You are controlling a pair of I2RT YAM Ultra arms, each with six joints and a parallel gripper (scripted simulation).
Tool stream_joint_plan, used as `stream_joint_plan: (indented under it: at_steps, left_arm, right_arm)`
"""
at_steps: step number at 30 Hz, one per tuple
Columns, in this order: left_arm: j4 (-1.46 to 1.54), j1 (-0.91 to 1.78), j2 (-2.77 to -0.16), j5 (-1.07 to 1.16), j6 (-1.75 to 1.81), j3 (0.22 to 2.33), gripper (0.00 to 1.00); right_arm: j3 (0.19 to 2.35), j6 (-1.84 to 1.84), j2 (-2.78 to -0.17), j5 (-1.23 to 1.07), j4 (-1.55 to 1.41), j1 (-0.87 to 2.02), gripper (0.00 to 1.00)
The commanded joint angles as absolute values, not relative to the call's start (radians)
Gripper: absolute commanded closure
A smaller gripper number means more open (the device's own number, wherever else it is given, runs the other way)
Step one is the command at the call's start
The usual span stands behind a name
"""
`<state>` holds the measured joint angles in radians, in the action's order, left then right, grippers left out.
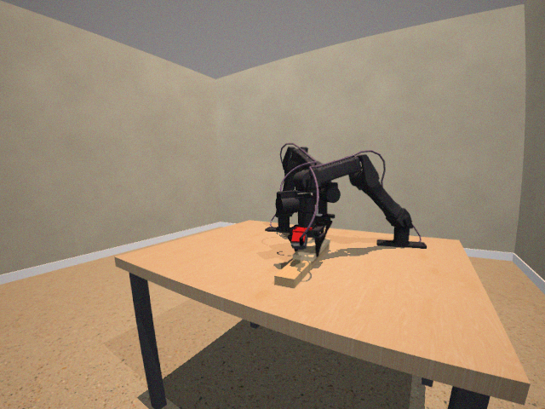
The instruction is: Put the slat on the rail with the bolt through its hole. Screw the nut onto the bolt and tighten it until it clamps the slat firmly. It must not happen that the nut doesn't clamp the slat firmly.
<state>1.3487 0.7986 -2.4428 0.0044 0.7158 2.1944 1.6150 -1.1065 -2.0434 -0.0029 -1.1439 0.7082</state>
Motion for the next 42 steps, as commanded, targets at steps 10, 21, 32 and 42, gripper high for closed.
stream_joint_plan:
  at_steps: [10, 21, 32, 42]
  left_arm:
    - [1.348, 0.799, -2.433, 0.004, 0.716, 2.199, 0.28]
    - [1.348, 0.799, -2.433, 0.004, 0.716, 2.199, 0.28]
    - [1.348, 0.799, -2.433, 0.004, 0.716, 2.199, 0.28]
    - [1.348, 0.799, -2.433, 0.004, 0.716, 2.199, 0.28]
  right_arm:
    - [1.623, -0.466, -2.031, 0.008, -1.15, 0.714, 0.66]
    - [1.624, 0.044, -2.029, 0.009, -1.153, 0.714, 0.66]
    - [1.625, 0.527, -2.028, 0.01, -1.155, 0.715, 0.66]
    - [1.619, 0.417, -2.036, 0.001, -1.143, 0.708, 0.66]
